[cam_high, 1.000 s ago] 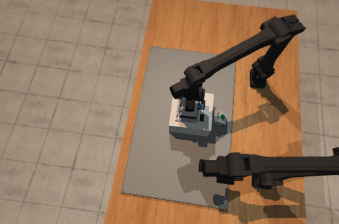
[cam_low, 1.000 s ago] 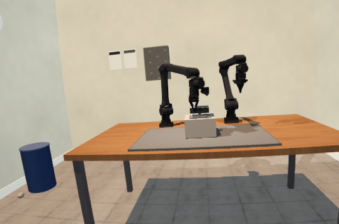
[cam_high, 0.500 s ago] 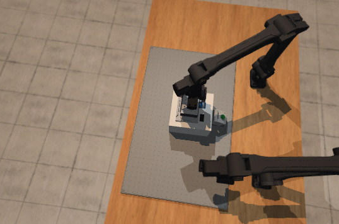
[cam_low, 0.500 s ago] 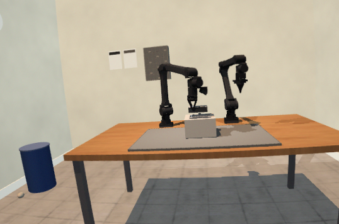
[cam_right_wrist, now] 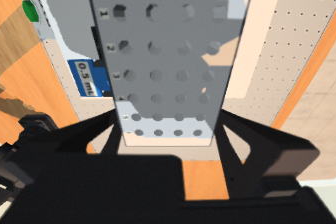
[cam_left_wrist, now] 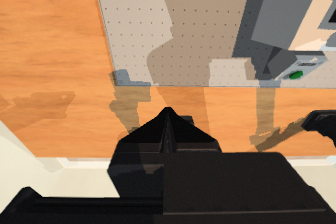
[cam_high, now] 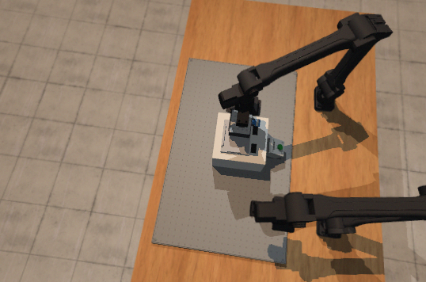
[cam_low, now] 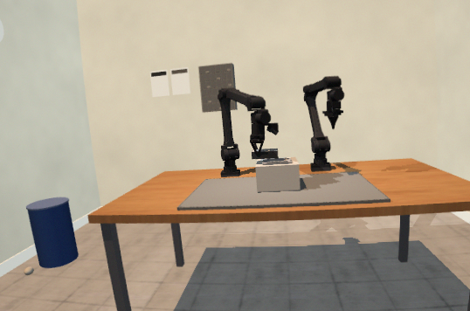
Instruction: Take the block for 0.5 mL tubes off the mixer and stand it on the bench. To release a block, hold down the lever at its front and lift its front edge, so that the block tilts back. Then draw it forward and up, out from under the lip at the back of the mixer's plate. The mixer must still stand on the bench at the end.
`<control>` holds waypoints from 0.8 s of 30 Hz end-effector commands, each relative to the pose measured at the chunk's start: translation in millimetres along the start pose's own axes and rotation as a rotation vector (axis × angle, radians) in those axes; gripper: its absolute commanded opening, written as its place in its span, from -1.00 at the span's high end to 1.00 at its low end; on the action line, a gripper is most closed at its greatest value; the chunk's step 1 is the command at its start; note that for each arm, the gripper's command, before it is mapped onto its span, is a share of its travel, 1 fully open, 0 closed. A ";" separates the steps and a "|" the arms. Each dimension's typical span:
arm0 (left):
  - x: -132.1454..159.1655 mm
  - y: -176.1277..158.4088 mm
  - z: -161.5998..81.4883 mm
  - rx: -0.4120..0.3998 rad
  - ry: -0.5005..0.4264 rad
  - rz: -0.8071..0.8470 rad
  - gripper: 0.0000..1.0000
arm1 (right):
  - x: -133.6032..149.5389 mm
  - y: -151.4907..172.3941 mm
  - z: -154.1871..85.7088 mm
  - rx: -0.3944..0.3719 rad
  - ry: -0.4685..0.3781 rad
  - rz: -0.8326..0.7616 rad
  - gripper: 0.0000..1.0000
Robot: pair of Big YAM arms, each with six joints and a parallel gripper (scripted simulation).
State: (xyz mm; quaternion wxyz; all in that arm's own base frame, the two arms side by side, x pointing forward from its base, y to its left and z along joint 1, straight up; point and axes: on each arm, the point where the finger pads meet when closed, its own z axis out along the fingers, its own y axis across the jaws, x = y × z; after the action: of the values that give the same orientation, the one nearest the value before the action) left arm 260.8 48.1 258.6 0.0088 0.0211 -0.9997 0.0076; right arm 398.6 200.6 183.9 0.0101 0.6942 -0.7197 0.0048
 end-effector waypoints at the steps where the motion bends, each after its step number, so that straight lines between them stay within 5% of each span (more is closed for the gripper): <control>1: -2.5 3.9 -2.8 0.000 -0.008 -0.026 1.00 | 0.6 -10.0 -61.7 0.143 -0.078 -0.022 1.00; 10: -2.6 3.9 -3.3 0.000 -0.009 -0.026 1.00 | 36.7 -8.9 -38.1 0.095 -0.047 -0.001 1.00; 16: -2.7 3.9 -3.5 0.000 -0.009 -0.026 1.00 | 32.9 -8.0 -48.3 0.121 -0.070 -0.014 1.00; 24: -2.8 3.9 -3.9 0.000 -0.010 -0.026 1.00 | 69.9 -2.8 -48.8 0.113 -0.046 0.002 1.00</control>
State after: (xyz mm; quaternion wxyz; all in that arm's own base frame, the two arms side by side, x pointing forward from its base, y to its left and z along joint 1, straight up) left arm 260.8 48.1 258.6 0.0088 0.0211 -0.9997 0.0076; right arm 385.3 148.2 187.3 0.0049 0.6990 -0.7150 0.0077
